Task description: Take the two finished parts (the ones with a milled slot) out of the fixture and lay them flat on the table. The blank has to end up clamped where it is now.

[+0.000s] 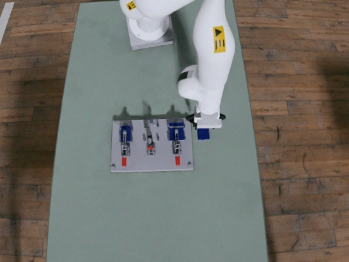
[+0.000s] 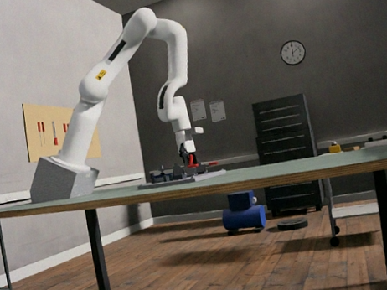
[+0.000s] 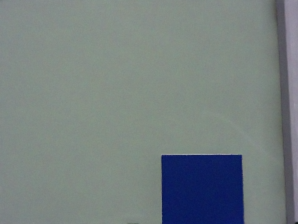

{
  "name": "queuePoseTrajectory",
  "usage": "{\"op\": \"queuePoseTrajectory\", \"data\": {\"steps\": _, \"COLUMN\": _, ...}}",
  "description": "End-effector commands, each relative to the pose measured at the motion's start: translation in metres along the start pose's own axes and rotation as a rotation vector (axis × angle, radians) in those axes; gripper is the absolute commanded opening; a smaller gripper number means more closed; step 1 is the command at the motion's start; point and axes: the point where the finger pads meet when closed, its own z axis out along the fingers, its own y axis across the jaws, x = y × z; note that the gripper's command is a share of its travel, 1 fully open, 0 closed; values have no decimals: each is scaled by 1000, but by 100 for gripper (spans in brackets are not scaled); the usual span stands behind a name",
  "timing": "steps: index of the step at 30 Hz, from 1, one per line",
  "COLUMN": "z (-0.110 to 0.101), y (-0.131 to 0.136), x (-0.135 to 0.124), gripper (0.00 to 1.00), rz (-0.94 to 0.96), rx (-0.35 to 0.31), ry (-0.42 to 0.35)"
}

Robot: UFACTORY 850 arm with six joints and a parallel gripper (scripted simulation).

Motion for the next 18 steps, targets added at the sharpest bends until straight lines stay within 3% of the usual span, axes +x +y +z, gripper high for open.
{"op": "queuePoseTrajectory", "data": {"steps": 1, "z": -17, "y": 0, "x": 2, "gripper": 82, "rz": -1, "rx": -6, "ry": -1}}
{"op": "queuePoseTrajectory", "data": {"steps": 10, "z": -44, "y": 0, "x": 4, "gripper": 82, "rz": -1, "rx": -6, "ry": -1}}
{"op": "queuePoseTrajectory", "data": {"steps": 18, "z": -53, "y": 0, "x": 5, "gripper": 82, "rz": -1, "rx": -6, "ry": -1}}
